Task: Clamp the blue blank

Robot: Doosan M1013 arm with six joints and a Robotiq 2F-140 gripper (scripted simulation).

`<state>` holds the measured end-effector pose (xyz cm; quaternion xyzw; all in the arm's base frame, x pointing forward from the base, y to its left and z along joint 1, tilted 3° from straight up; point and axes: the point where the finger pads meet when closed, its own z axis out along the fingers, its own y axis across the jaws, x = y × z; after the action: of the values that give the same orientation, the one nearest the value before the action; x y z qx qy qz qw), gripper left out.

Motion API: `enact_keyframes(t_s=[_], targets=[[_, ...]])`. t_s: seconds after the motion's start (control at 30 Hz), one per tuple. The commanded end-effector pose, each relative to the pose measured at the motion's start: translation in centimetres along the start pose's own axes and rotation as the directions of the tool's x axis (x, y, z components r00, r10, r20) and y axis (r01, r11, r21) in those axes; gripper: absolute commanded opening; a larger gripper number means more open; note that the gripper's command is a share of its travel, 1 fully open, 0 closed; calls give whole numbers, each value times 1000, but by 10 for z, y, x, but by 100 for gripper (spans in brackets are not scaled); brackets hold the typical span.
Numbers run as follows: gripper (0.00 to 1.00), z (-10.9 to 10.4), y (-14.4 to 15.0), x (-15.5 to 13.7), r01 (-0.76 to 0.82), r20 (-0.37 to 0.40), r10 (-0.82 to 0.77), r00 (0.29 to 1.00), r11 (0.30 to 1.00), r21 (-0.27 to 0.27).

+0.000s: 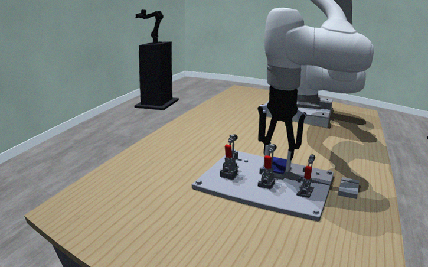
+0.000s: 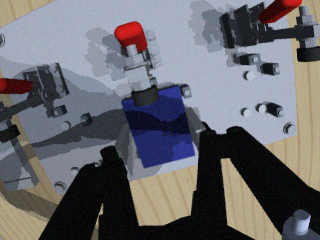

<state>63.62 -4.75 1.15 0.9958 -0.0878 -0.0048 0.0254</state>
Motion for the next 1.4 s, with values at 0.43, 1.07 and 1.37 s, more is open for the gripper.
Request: enact_keyframes(t_s=[0.43, 1.07, 1.37], targets=[[58, 0, 0, 0, 0, 0, 0, 1000, 1000, 0], [58, 0, 0, 0, 0, 0, 0, 1000, 1000, 0], [58, 0, 0, 0, 0, 0, 0, 1000, 1000, 0]])
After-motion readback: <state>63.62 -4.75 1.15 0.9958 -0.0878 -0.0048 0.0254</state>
